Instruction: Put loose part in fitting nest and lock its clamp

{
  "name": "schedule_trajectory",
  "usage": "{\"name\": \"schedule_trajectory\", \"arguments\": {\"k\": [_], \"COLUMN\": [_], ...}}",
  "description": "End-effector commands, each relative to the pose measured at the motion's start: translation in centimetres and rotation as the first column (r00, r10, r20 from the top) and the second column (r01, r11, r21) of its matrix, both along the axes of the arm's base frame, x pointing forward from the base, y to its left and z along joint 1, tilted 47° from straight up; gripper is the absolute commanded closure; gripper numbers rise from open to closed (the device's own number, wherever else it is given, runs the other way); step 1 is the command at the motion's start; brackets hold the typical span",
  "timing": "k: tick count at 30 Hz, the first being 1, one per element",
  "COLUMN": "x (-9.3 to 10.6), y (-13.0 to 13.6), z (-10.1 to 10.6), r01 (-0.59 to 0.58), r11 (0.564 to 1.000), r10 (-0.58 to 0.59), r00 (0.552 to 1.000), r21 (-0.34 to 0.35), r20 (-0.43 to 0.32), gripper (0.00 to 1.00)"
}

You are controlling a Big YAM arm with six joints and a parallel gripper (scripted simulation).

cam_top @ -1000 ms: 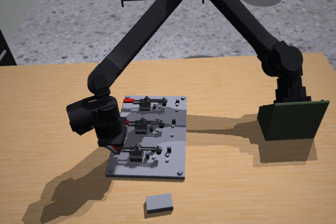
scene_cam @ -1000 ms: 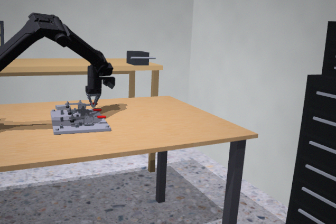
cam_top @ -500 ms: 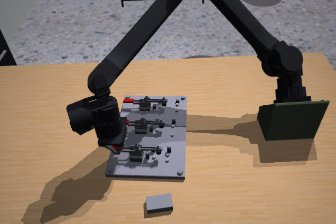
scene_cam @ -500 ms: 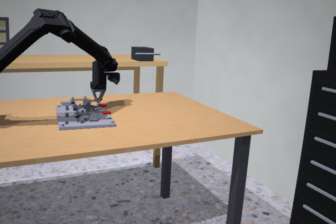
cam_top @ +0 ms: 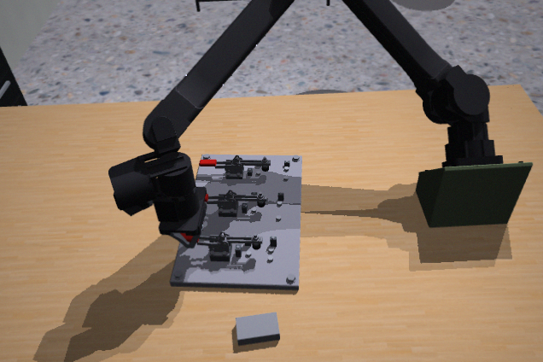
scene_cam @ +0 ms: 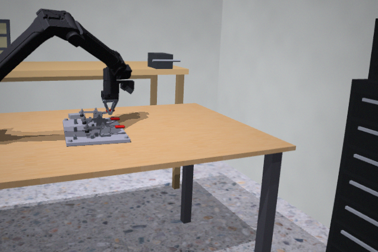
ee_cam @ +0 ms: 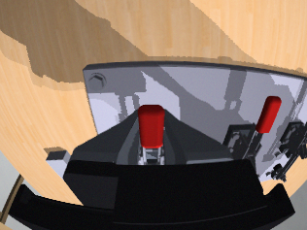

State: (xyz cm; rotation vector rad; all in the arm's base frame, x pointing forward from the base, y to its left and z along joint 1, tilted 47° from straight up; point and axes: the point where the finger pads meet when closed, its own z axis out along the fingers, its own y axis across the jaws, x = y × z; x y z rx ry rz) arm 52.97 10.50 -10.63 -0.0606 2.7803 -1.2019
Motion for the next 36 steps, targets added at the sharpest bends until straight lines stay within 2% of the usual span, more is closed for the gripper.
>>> {"name": "schedule_trajectory", "arguments": {"k": [1,36], "x": [-1.5,-4.3], "y": [2.7,3.2], "z": [2.2,2.6], "r01": [-0.021,-0.020], "r11": [1.000,1.000], "r10": [0.021,0.020], "r00": [1.000,1.000], "r21": [0.007,0.007], "r20": [0.009,0.008], "gripper": [1.00,1.00]}}
